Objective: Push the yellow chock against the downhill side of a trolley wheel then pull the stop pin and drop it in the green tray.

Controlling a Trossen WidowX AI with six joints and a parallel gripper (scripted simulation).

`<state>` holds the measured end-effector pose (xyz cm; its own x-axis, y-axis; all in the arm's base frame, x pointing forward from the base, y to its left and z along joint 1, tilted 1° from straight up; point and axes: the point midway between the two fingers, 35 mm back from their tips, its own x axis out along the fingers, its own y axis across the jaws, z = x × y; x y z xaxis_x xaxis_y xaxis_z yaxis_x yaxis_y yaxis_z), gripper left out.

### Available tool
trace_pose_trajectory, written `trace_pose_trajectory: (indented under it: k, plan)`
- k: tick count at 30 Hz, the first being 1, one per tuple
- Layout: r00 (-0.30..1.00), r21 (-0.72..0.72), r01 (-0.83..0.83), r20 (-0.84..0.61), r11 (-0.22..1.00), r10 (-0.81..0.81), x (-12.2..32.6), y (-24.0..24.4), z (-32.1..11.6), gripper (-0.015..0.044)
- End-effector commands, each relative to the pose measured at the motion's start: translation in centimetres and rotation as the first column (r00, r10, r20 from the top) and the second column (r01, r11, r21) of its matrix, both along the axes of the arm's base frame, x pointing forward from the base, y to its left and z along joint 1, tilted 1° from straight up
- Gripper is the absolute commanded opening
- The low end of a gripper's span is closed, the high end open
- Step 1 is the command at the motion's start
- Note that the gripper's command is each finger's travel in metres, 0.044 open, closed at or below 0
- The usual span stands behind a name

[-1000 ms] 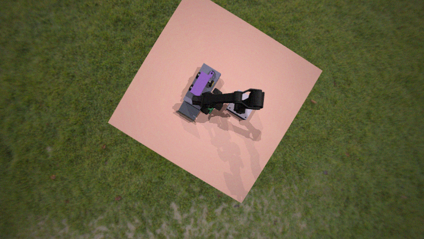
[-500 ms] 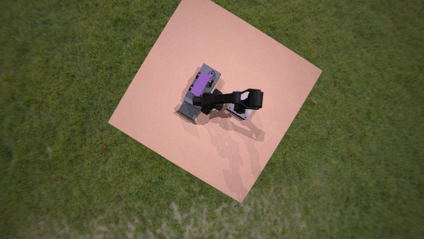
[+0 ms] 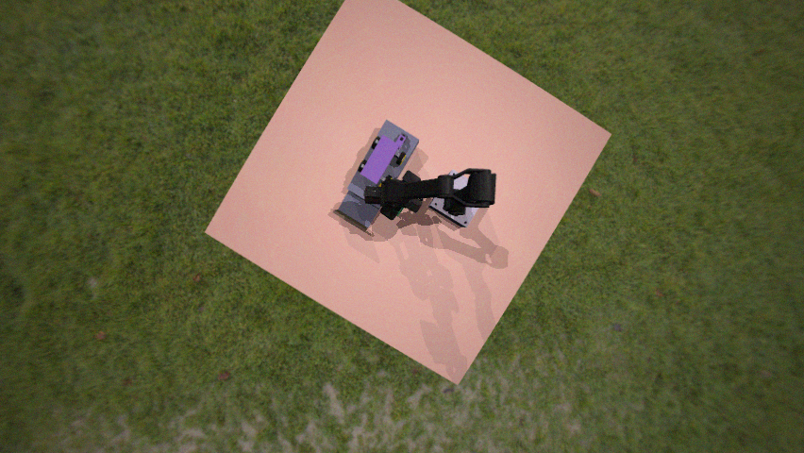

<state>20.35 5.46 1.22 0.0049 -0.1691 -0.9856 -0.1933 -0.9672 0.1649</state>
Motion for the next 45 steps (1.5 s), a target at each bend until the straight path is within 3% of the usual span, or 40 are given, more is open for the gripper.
trace_pose_trajectory:
  k: [1,45]
  plan:
    - [1.0,0.001,0.003,0.002,1.0,-0.003,0.1,0.2,-0.1,0.019]
    - [1.0,0.003,0.003,0.002,1.0,-0.003,0.5,2.0,-1.4,0.019]
